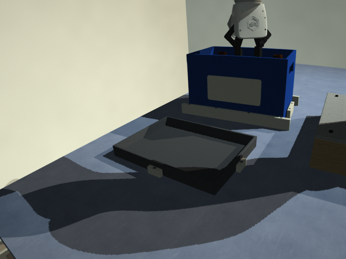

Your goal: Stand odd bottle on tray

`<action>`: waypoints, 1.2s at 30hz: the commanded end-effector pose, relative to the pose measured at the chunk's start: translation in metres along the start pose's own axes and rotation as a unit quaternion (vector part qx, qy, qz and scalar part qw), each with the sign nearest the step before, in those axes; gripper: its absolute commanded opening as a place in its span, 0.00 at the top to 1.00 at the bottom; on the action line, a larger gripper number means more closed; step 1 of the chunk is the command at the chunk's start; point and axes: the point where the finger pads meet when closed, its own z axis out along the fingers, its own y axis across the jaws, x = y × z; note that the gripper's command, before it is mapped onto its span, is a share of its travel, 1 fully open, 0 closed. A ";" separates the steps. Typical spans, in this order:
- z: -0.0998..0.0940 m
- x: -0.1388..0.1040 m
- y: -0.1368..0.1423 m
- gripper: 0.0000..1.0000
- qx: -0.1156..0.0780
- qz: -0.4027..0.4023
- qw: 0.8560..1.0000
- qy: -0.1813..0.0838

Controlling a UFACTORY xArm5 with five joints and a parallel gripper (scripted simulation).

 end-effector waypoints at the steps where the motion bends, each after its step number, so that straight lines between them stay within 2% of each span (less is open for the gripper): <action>1: -0.001 0.001 0.000 0.35 0.001 0.000 1.000 0.002; 21: -0.003 0.001 0.000 0.35 0.001 0.000 1.000 0.002; 36: -0.031 0.001 0.000 0.35 0.001 0.000 1.000 0.002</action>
